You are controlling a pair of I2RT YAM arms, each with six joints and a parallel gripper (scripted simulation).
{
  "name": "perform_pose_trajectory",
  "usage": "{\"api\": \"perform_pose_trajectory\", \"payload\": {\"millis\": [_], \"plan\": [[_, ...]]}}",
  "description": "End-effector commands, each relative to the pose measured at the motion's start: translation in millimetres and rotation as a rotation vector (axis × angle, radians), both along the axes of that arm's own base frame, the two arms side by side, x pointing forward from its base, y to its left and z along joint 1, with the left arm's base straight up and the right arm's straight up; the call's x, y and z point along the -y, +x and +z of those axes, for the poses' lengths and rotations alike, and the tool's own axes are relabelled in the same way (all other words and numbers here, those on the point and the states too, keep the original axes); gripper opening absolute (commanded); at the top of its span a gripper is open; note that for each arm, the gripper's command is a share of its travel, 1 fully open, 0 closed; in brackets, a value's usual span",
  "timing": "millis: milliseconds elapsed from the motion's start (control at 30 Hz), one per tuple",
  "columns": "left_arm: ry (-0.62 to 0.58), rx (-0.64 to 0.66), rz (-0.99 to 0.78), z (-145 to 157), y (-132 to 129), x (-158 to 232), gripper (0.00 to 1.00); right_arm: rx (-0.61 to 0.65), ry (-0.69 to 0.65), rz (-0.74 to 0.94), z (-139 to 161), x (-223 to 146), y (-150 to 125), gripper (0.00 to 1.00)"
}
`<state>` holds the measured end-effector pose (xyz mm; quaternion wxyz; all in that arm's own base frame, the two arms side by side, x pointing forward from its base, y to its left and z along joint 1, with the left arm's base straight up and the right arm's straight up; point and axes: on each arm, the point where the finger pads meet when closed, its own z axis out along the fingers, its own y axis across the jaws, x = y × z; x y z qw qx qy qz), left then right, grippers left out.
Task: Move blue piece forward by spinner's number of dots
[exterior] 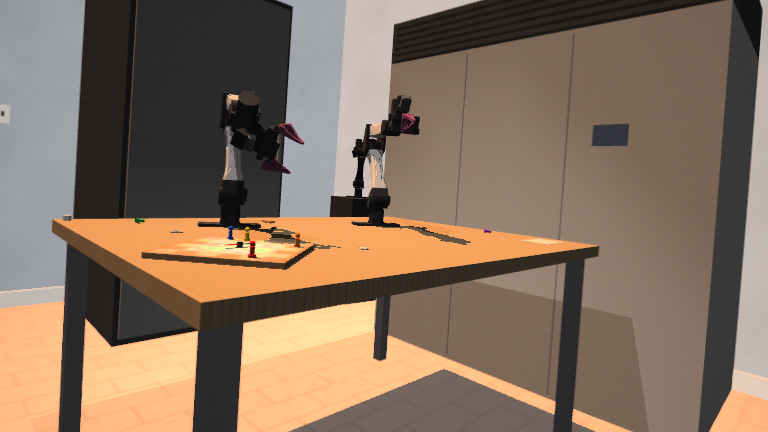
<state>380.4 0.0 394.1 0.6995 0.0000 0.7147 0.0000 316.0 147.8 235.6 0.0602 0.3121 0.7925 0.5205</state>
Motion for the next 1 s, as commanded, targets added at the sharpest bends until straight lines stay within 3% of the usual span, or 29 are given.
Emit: {"api": "perform_pose_trajectory", "payload": {"millis": [0,567,600,967], "plan": [[0.0,0.011,0.0,4.0,-0.8,0.0,0.0,0.011,0.001,0.001,3.2,-0.1,0.6,1.0],[0.0,0.011,0.0,4.0,-0.8,0.0,0.0,0.011,0.001,0.001,3.2,-0.1,0.6,1.0],[0.0,0.011,0.0,4.0,-0.8,0.0,0.0,0.011,0.001,0.001,3.2,-0.1,0.6,0.27],[0.0,0.011,0.0,4.0,-0.8,0.0,0.0,0.011,0.001,0.001,3.2,-0.1,0.6,0.27]]}}
